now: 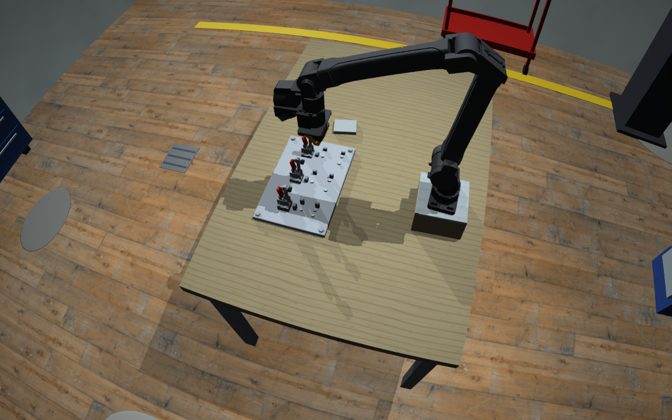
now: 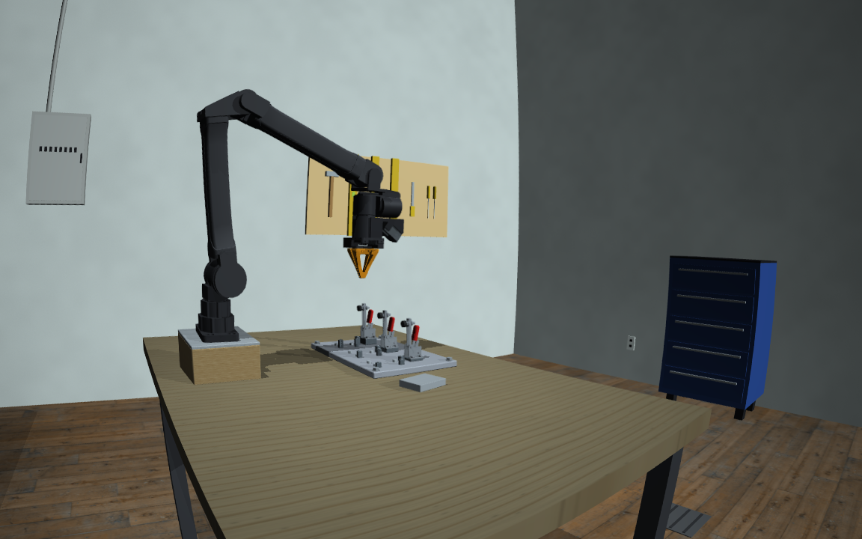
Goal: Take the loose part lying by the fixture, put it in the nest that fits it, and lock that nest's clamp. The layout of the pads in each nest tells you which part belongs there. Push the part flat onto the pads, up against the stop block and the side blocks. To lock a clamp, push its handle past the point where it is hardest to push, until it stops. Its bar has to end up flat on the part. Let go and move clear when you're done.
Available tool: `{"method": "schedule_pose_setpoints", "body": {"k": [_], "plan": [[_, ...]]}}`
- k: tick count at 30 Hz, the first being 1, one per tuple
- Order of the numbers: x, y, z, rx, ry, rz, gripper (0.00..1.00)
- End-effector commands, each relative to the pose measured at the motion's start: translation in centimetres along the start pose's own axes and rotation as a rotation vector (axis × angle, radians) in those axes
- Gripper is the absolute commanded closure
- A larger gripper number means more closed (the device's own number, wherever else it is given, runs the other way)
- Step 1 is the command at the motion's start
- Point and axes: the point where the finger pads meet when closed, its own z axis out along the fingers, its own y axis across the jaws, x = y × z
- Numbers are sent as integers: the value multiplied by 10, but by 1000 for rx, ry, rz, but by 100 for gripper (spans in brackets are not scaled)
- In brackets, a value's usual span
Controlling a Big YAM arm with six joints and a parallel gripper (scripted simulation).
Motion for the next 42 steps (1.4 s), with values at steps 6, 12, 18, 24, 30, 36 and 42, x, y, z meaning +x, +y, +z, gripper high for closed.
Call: {"method": "schedule_pose_setpoints", "body": {"k": [6,12,18,24,30,36,42], "plan": [[-11,-5,-15,-2,-37,-4,55],[-11,-5,-15,-2,-37,-4,55],[-11,-5,-15,-2,-37,-4,55],[-11,-5,-15,-2,-37,-4,55],[-11,-5,-15,-2,-37,-4,55],[-11,-5,-15,-2,-37,-4,55],[-11,-5,-15,-2,-37,-4,55]]}}
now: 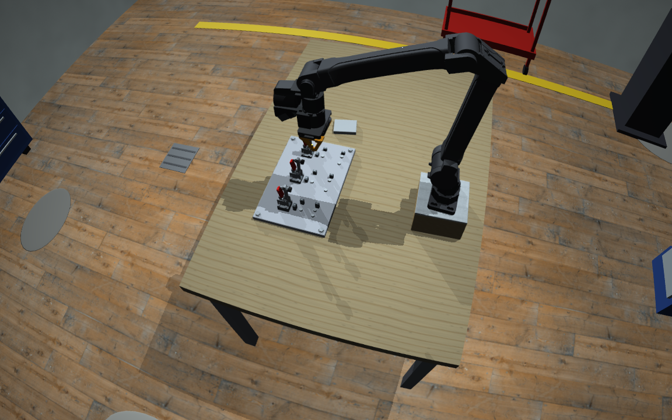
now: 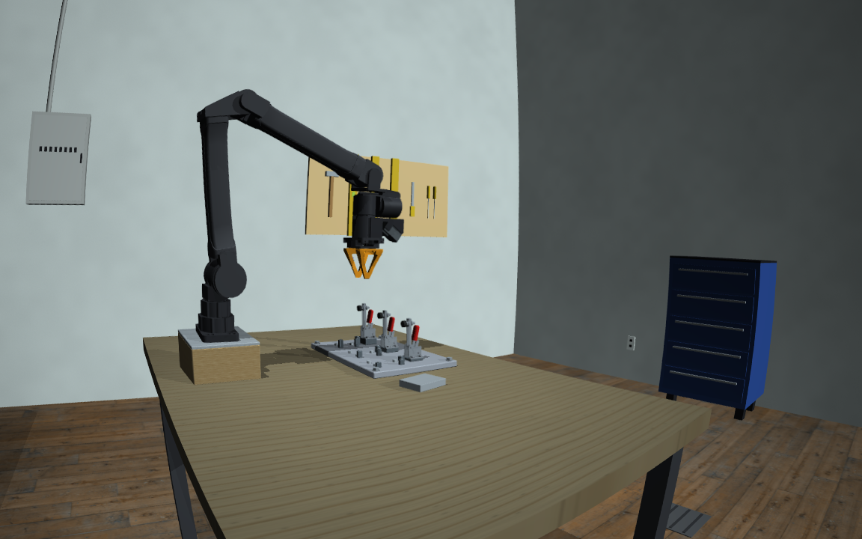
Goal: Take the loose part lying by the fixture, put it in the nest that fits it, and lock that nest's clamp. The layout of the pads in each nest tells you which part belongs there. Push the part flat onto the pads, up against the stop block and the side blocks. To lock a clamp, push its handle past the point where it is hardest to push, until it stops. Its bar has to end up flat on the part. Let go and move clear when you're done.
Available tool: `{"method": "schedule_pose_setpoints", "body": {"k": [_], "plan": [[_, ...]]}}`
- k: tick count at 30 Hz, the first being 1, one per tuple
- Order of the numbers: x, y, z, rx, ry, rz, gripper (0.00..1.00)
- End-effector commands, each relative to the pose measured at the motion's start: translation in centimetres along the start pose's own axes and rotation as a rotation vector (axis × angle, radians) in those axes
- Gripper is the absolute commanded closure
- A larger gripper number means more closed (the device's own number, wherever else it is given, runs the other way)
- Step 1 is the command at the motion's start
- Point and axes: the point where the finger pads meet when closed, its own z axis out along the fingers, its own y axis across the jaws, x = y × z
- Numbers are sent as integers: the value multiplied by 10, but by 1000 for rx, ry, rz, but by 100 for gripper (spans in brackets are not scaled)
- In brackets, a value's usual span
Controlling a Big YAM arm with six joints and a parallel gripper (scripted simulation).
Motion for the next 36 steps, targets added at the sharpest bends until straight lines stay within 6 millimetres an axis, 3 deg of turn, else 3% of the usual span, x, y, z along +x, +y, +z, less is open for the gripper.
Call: {"method": "schedule_pose_setpoints", "body": {"k": [1,11,12,36], "plan": [[-11,-5,-15,-2,-37,-4,55],[-11,-5,-15,-2,-37,-4,55],[-11,-5,-15,-2,-37,-4,8],[-11,-5,-15,-2,-37,-4,8]]}}
